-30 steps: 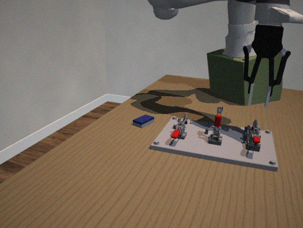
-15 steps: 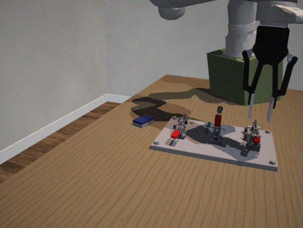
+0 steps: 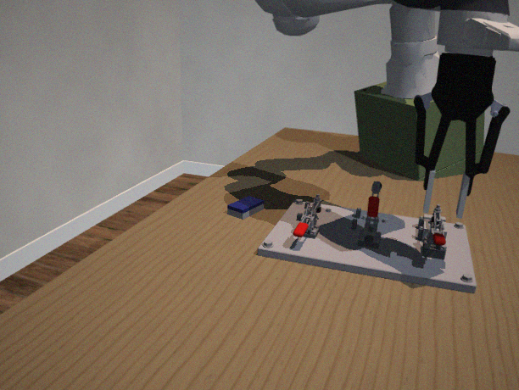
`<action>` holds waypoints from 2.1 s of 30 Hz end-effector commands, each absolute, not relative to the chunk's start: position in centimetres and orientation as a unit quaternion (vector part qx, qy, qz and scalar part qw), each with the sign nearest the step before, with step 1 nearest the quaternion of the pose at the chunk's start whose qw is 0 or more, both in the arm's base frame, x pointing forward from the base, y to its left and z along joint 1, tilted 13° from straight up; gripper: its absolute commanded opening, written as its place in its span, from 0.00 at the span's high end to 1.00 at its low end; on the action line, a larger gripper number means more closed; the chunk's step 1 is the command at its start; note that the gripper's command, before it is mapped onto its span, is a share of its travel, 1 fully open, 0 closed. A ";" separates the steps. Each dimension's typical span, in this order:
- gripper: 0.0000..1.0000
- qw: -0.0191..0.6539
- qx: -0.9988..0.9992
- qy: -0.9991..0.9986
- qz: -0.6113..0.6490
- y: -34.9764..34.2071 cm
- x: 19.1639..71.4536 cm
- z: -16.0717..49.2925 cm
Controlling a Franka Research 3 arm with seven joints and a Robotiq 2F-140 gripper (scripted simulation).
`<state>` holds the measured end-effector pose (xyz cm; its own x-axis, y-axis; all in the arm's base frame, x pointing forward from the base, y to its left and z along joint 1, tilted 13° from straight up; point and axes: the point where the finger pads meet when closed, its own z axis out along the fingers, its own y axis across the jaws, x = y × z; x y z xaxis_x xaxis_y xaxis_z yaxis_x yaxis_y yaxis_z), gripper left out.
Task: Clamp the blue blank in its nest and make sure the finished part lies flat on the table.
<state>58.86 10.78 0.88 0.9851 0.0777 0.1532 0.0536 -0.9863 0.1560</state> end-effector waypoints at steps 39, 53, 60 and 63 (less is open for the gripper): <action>0.72 0.074 0.993 0.043 0.081 10.3 60.0 -4.9; 1.00 0.074 0.993 0.043 0.081 10.3 60.0 -5.0; 1.00 0.074 0.993 0.043 0.081 10.3 60.0 -5.0; 1.00 0.074 0.993 0.043 0.081 10.3 60.0 -5.0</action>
<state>59.97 10.19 -4.91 0.9838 0.0927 0.1534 0.0686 -0.9854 0.1556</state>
